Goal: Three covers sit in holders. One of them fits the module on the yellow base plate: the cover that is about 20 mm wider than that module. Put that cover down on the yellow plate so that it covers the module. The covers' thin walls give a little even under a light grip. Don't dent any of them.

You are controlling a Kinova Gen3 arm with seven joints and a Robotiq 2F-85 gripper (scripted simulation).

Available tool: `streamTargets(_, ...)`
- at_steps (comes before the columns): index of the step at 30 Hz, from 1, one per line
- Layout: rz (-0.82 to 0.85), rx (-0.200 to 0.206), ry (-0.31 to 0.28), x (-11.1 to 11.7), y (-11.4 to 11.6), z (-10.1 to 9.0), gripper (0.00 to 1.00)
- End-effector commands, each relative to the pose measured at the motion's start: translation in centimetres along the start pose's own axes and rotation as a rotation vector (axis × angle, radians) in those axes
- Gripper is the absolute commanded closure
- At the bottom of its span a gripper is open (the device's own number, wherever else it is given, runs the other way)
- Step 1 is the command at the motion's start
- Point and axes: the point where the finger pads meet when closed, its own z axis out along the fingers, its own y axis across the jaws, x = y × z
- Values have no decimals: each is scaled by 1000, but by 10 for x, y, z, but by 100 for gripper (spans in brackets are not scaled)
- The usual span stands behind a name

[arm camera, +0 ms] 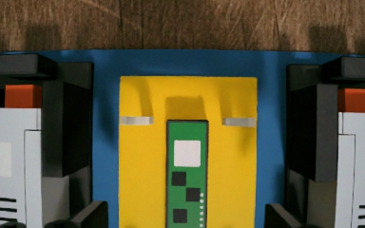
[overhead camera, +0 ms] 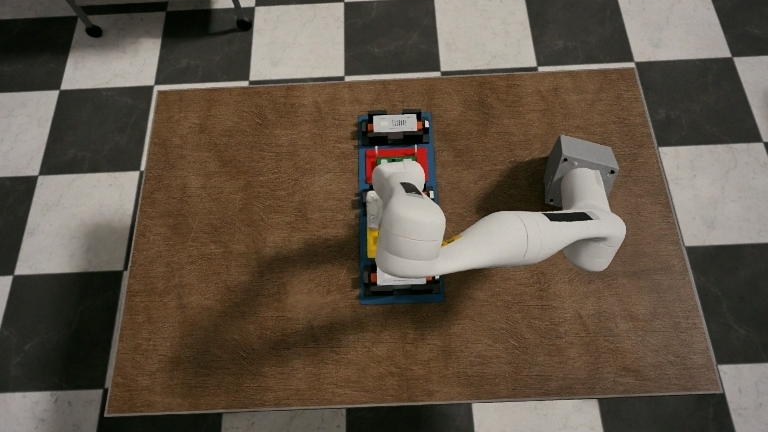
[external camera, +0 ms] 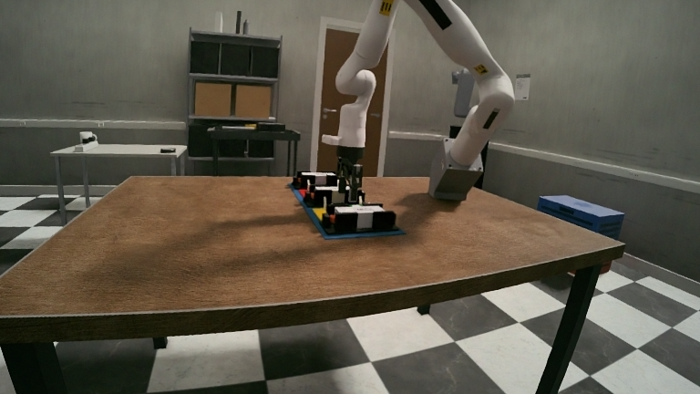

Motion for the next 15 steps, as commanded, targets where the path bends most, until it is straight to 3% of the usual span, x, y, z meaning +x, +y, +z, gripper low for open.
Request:
streamTargets(1, 0, -1, 1, 0, 0, 0, 0)
streamTargets(15, 0, -1, 1, 0, 0, 10, 0)
